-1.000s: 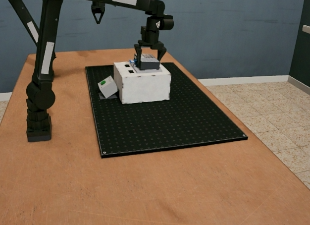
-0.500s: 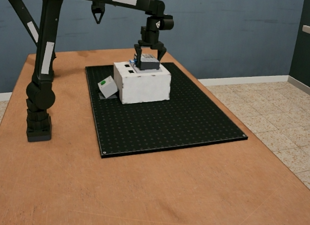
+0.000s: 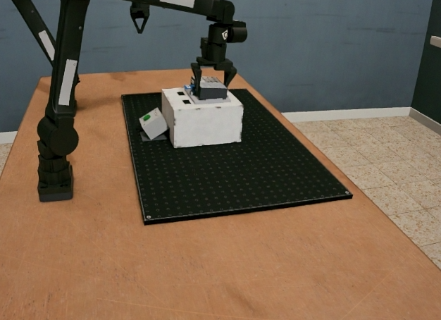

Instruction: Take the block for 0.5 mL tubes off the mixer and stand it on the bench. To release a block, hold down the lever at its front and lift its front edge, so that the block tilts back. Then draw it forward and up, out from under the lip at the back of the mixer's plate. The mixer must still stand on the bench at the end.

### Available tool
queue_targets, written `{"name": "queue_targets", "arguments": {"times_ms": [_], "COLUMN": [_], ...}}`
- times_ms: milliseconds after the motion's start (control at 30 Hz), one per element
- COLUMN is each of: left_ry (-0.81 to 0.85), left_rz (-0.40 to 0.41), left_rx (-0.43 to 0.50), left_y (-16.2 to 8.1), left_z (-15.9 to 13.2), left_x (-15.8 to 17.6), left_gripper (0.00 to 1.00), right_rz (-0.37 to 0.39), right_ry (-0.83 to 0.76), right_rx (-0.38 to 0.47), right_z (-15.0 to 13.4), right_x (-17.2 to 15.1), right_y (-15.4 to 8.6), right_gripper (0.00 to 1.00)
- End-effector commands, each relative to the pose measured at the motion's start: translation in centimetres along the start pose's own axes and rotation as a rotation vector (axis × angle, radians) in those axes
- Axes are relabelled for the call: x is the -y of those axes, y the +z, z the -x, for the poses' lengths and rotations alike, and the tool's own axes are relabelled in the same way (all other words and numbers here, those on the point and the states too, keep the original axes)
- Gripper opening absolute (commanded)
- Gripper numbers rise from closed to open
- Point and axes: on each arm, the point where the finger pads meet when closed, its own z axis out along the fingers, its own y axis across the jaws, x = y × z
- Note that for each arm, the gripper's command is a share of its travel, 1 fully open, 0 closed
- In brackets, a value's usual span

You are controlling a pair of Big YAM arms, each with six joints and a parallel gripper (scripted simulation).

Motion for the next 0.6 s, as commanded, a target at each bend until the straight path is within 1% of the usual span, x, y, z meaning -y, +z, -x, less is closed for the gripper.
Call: {"name": "queue_targets", "arguments": {"times_ms": [0,333,467,567], "left_ry": [-0.005,-0.005,-0.004,-0.004], "left_rz": [0.005,0.001,0.001,0.003], "left_rx": [0.023,-0.001,-0.001,0.012], "left_y": [-1.0,0.0,0.0,-0.5], "left_z": [0.3,-0.3,-0.3,0.0], "left_x": [-0.3,-0.2,-0.2,-0.2], "left_gripper": [0.0,0.0,0.0,0.0], "right_rz": [-0.054,-0.055,-0.055,-0.055], "right_ry": [-0.009,-0.041,-0.041,-0.042], "right_rx": [0.036,0.035,0.035,0.035], "right_z": [2.0,2.0,2.0,2.0], "right_x": [1.1,1.1,1.1,1.1], "right_y": [-3.1,-3.1,-3.1,-3.1], "right_gripper": [0.0,0.0,0.0,0.0]}}
